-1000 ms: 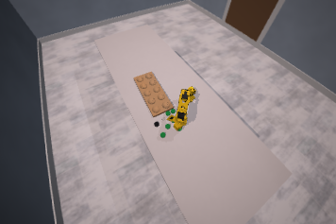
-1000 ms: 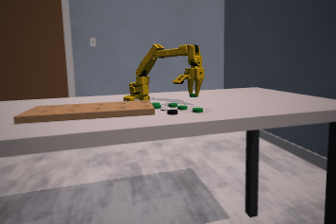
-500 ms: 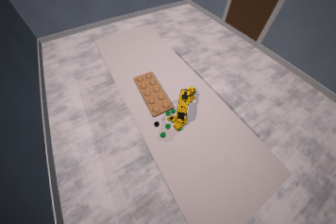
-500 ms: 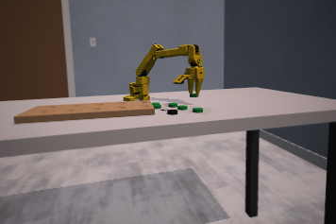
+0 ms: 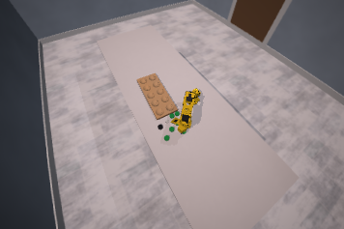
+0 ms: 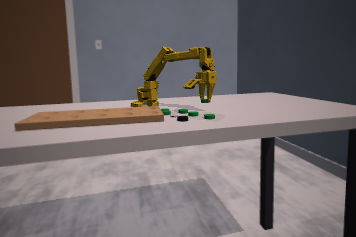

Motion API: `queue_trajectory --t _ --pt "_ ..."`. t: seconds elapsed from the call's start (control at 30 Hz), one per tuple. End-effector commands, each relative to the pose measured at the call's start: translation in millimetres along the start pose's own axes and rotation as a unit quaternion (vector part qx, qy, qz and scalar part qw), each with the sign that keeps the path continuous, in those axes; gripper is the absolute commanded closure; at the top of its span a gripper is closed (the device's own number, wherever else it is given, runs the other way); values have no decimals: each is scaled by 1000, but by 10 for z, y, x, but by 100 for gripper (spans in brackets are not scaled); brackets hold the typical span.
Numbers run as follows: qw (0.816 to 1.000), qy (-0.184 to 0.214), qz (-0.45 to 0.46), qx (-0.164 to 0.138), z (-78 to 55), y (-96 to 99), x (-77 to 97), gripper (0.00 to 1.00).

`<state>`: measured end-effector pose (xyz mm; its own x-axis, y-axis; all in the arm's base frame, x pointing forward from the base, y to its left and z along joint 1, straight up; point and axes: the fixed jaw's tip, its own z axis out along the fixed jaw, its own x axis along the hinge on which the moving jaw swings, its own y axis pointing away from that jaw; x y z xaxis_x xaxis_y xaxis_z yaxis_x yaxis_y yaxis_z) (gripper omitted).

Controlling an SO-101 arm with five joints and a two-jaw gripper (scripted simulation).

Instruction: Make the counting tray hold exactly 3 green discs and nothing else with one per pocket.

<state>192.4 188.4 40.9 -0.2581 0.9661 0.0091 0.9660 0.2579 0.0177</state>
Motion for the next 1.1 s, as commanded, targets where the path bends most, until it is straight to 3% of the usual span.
queue_trajectory --t 0.0,0.4,1.07 --pt "999 21 6 -35 -191 74 18 100" --pt "999 16 25 -29 -205 79 -98 100" --pt "995 8 97 -20 -251 88 -517 100"
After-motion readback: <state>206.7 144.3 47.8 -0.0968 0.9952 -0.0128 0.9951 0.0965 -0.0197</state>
